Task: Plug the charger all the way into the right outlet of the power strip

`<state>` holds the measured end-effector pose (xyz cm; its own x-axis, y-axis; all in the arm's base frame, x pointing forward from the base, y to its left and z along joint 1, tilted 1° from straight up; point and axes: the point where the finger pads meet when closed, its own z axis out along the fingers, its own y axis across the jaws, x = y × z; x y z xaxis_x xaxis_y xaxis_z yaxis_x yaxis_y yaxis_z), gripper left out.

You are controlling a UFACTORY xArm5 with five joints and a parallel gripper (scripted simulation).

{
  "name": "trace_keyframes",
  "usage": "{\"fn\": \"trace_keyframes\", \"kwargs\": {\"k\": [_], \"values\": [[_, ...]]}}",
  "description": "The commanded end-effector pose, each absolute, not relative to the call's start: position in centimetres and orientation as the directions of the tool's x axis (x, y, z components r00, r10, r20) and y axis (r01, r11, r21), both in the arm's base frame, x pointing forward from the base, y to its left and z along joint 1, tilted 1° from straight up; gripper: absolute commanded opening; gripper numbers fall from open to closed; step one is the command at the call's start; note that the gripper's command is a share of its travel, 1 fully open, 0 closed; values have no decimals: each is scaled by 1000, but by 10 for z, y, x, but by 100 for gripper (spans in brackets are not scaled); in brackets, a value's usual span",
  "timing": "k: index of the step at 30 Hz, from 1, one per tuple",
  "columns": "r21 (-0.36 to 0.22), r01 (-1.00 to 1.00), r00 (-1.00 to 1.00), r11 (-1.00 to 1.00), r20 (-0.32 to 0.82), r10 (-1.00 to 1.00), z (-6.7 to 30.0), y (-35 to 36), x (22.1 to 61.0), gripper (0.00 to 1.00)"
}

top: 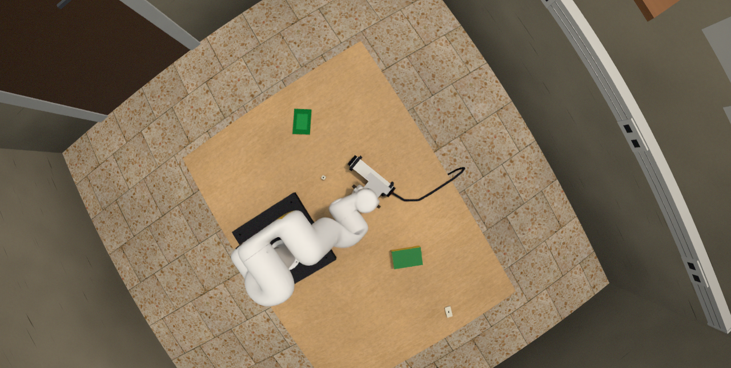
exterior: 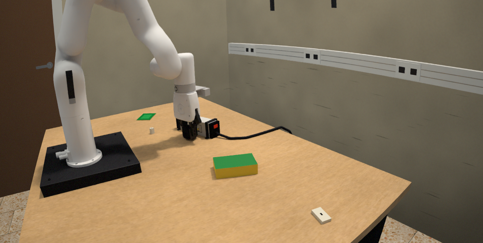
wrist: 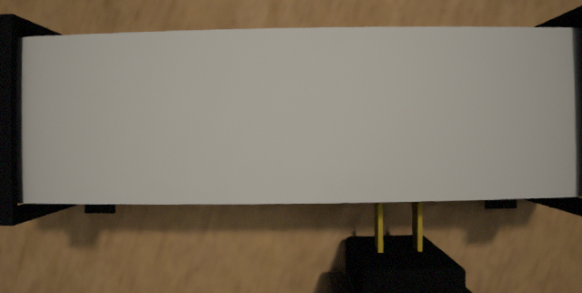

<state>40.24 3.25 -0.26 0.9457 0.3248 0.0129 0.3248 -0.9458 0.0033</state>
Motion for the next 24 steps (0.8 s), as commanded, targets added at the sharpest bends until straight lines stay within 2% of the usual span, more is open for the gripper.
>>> {"fn": "trace_keyframes", "kwargs": {"k": [1, 24], "values": [[4, 325, 946, -946, 16, 325, -1, 33, 404, 0], [4, 325, 946, -946, 16, 325, -1, 34, 408, 0]]}}
